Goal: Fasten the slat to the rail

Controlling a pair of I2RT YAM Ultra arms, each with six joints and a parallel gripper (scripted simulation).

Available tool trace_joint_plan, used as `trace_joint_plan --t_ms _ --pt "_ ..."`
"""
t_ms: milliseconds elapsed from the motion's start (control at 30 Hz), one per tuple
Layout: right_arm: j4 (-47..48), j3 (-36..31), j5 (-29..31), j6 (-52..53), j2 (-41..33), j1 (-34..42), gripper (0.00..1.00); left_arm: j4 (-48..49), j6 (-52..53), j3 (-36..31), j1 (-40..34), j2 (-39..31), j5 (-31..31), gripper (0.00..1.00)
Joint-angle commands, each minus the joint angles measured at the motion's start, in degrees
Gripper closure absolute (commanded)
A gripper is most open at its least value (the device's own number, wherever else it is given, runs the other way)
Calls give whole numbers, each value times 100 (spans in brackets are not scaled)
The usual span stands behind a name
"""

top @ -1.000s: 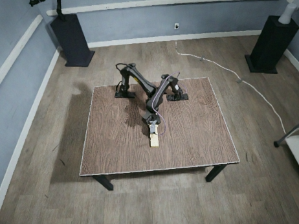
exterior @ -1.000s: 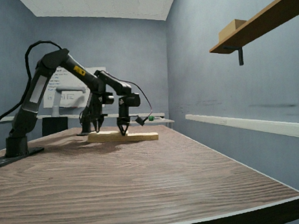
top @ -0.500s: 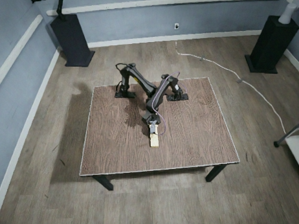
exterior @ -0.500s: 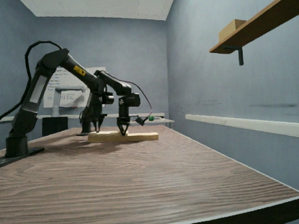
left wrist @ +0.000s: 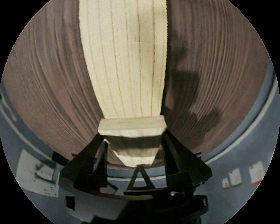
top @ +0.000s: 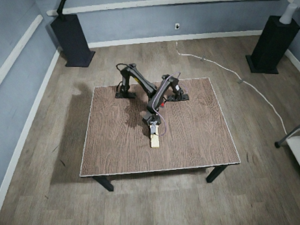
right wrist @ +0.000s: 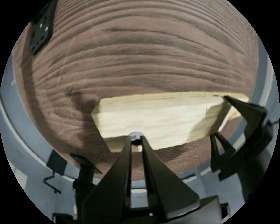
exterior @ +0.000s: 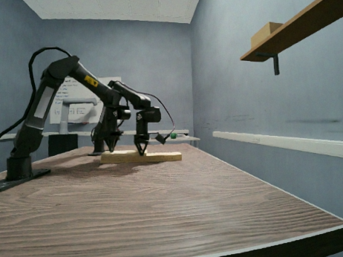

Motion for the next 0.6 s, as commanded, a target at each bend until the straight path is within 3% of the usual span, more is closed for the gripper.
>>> trace_joint_plan --t_ms 0,567 --pt "6 25 -61 1204 -33 -32 89 4 4 25 0 -44 -2 28" --pt "7 24 -73 4628 -32 -39 89 4 4 25 0 -44 -2 28"
